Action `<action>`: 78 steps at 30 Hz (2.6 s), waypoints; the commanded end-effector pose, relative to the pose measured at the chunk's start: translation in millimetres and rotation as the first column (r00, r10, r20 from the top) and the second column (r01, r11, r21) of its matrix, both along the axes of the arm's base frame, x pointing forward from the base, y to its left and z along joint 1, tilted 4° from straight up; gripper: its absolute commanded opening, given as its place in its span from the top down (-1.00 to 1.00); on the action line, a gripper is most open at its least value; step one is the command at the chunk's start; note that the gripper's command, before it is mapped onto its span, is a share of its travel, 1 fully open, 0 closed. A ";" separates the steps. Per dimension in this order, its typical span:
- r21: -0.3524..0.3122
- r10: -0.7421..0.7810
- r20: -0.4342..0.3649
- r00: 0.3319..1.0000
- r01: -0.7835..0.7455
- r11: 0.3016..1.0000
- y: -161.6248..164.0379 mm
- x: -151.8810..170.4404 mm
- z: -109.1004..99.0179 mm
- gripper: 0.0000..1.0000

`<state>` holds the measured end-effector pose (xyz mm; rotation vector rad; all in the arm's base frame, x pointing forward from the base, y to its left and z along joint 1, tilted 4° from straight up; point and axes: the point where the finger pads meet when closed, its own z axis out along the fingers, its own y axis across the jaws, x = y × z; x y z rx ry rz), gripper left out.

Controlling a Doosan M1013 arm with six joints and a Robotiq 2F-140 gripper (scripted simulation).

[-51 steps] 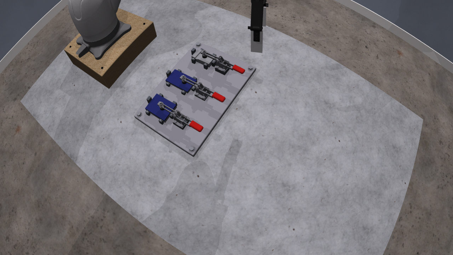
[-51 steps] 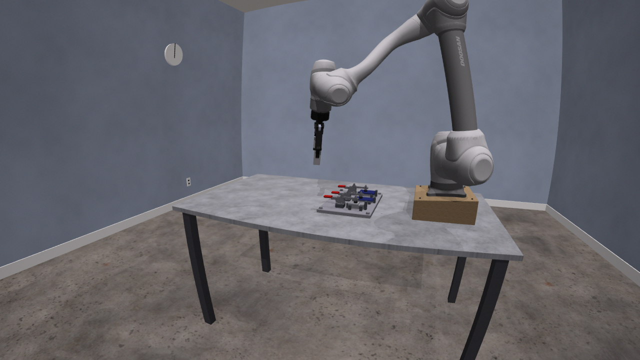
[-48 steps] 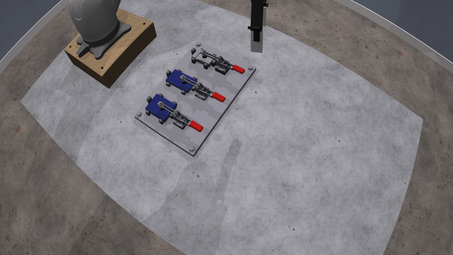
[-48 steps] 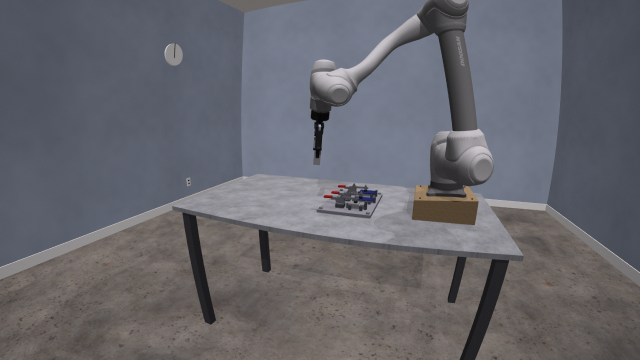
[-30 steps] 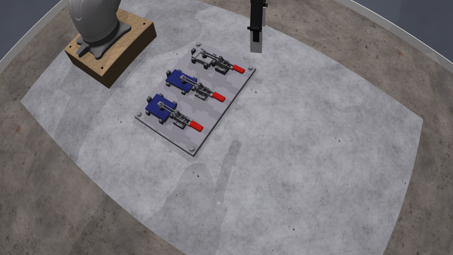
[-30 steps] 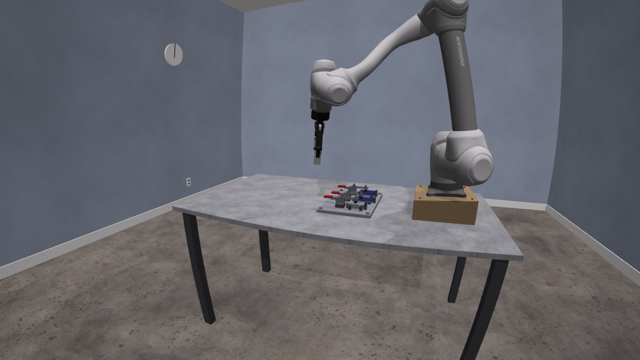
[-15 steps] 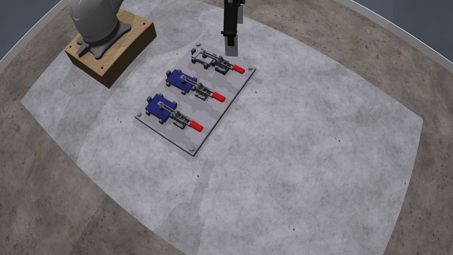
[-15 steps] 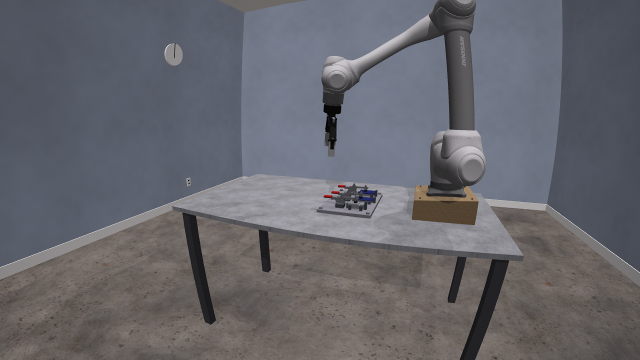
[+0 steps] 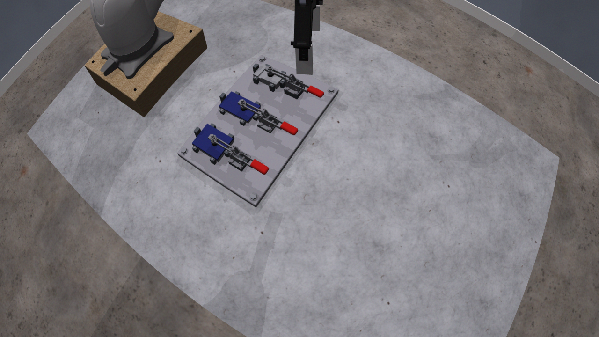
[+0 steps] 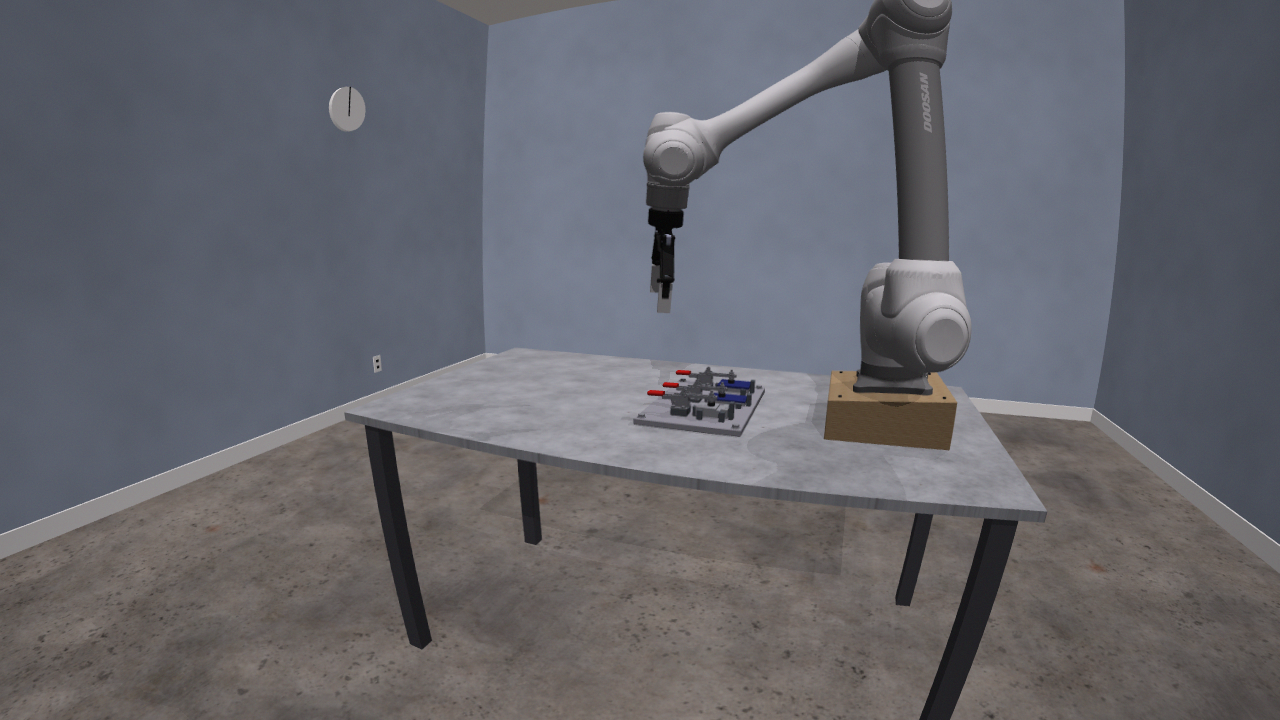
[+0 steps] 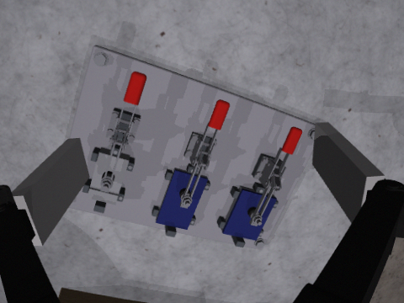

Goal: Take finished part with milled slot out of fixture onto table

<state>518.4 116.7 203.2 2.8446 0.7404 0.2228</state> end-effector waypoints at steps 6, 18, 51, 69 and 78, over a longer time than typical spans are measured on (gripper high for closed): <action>0.093 0.065 -0.032 0.997 -0.061 0.994 -36.8 -42.6 17.1 -1.00; 0.093 0.065 -0.032 0.997 -0.061 0.994 -36.8 -42.6 17.1 -1.00; 0.260 0.243 0.089 0.966 -0.258 0.930 -72.8 -117.4 54.9 -1.00; 0.268 0.347 0.271 0.898 -0.417 0.869 -74.8 -149.2 81.0 -1.00; 0.268 0.347 0.271 0.898 -0.417 0.869 -74.8 -149.2 81.0 -1.00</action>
